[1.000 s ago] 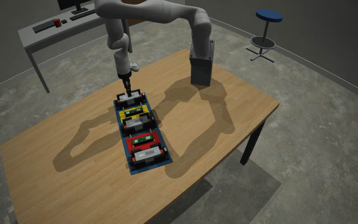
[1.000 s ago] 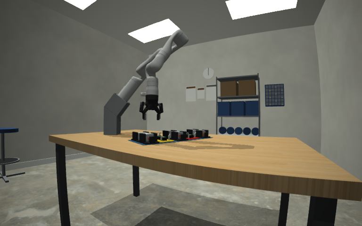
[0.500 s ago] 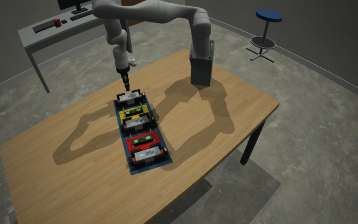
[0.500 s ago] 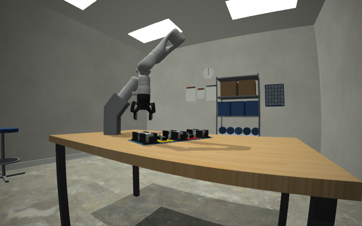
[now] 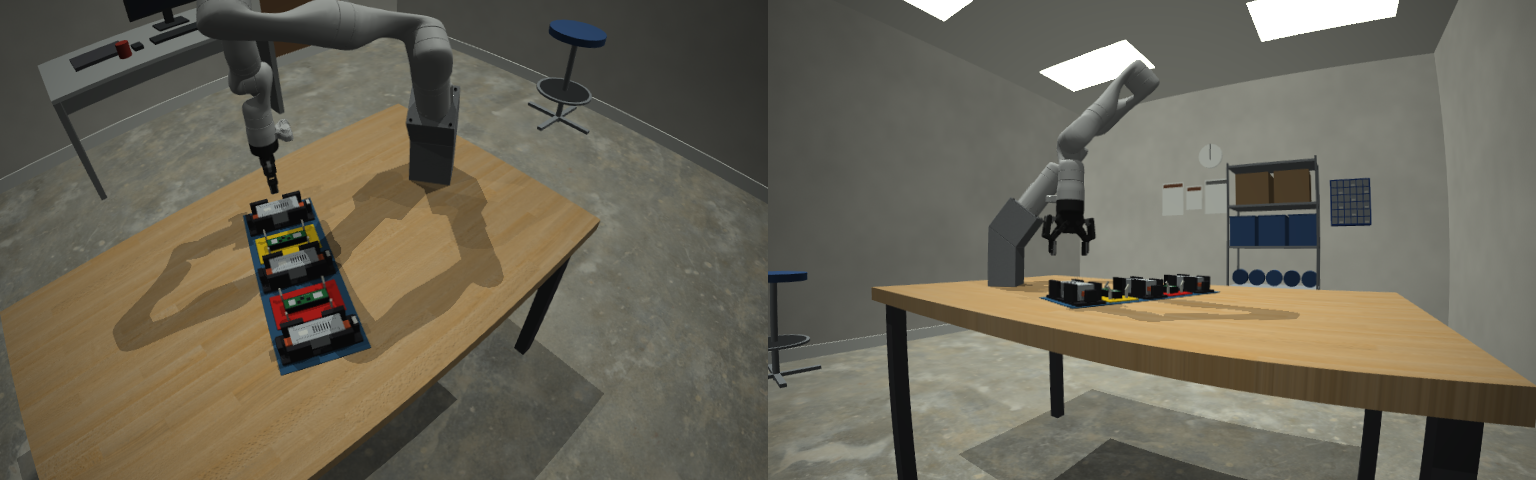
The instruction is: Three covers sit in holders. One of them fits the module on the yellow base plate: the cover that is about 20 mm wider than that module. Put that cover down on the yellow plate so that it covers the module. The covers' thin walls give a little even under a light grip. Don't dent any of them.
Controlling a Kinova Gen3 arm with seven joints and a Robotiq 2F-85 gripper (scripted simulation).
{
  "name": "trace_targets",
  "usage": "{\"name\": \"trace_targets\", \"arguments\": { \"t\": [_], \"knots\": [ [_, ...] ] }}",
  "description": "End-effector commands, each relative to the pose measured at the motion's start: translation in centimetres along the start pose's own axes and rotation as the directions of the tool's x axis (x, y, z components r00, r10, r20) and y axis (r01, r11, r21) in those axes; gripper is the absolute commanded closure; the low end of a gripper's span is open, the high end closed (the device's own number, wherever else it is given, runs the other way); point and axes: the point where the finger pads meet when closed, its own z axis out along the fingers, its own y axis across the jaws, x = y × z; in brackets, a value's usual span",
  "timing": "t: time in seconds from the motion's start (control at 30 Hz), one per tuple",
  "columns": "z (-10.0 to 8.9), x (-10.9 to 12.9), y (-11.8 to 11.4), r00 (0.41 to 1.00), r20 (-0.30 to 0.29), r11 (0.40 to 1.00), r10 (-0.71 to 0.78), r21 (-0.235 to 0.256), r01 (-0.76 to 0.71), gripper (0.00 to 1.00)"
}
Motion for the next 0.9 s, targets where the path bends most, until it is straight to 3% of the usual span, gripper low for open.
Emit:
{"name": "trace_targets", "arguments": {
  "t": [0.0, 0.87],
  "knots": [
    [-0.1, -0.1, -0.2, 1.000, 0.001, 1.000, -0.013, -0.002, 0.013, 0.00],
    [-0.1, -0.1, 0.9, 1.000, 0.002, 1.000, -0.011, -0.002, 0.011, 0.00]
  ]
}}
